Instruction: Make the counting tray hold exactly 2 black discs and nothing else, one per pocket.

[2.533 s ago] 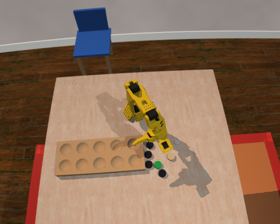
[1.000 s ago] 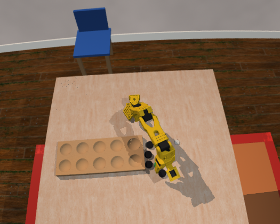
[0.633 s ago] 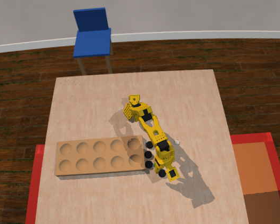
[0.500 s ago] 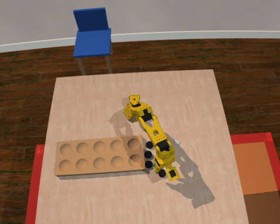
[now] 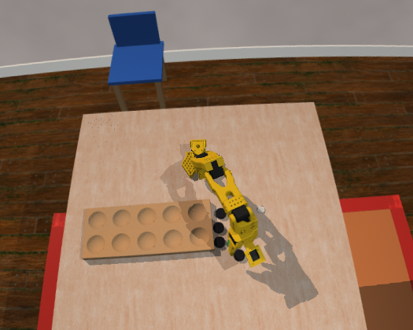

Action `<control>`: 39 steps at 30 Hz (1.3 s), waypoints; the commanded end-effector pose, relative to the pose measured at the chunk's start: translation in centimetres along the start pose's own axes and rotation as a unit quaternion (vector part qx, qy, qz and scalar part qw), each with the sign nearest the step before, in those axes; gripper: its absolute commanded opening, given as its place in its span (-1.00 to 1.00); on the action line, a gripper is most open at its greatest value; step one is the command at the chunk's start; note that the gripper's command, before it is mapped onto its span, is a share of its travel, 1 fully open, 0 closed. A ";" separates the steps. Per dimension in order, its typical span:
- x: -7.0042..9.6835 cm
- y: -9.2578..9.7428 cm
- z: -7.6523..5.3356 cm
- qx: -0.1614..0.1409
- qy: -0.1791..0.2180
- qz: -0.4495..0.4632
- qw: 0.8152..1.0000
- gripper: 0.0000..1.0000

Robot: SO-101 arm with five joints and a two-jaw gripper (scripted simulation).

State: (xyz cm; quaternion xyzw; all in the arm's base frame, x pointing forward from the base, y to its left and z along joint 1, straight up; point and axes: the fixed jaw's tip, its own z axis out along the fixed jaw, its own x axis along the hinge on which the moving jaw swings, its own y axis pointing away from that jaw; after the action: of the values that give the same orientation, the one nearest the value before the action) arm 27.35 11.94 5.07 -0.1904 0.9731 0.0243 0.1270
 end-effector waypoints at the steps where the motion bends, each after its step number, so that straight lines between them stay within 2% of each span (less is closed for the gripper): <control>1: -2.1 -0.1 -2.9 0.000 -0.068 0.000 0.998 -0.47; 27: -2.0 -0.1 -2.6 0.000 -0.063 0.000 0.998 -0.47; 35: -1.8 -0.1 -0.6 0.000 -0.063 0.000 0.998 -0.47; 39: -1.7 -0.1 -0.3 0.000 -0.063 0.000 0.998 -0.47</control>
State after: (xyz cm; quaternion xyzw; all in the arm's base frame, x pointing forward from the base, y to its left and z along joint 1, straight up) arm 27.68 12.07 3.12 -0.1906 0.9737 0.0235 0.1228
